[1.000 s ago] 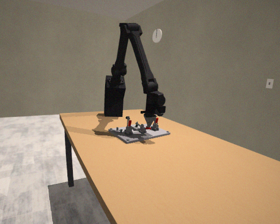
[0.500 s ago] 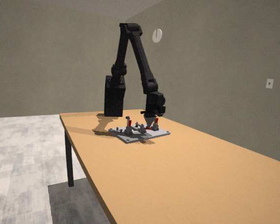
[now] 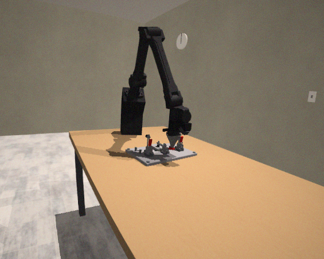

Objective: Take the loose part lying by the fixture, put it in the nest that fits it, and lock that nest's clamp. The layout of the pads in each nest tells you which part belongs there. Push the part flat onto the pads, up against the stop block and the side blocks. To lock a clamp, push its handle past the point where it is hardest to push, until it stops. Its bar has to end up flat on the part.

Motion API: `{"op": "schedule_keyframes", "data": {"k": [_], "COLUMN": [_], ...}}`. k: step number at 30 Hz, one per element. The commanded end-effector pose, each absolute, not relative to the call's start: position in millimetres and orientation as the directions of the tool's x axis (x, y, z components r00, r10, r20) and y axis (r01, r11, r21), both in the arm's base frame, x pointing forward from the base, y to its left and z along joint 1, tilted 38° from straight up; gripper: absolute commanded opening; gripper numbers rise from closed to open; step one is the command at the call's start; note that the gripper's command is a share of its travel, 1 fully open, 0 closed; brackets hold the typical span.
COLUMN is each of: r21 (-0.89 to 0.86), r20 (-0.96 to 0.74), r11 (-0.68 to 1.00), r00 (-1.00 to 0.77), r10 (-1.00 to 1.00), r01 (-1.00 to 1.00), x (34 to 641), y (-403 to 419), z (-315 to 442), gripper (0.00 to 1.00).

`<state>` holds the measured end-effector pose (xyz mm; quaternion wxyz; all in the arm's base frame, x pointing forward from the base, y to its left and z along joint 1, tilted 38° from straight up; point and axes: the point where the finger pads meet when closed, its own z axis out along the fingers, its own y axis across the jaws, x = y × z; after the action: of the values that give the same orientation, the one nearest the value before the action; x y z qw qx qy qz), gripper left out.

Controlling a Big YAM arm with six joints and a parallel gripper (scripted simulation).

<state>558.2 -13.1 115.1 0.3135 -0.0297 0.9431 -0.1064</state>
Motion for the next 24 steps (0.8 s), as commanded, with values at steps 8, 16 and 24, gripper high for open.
{"op": "schedule_keyframes", "data": {"k": [8,16,24], "r21": [-0.224,-0.223,-0.223], "r20": [-0.572,-0.572,-0.572], "r11": [0.975,0.975,0.975], "r00": [-0.811,-0.811,-0.811], "r10": [-0.125,-0.126,-0.126], "r01": [0.008,0.007,0.007], "x": [557.8,558.3,558.3], "y": [-18.8,-17.8,-17.8], "z": [99.8,99.2,99.2], "gripper": [0.0,0.0,0.0]}}
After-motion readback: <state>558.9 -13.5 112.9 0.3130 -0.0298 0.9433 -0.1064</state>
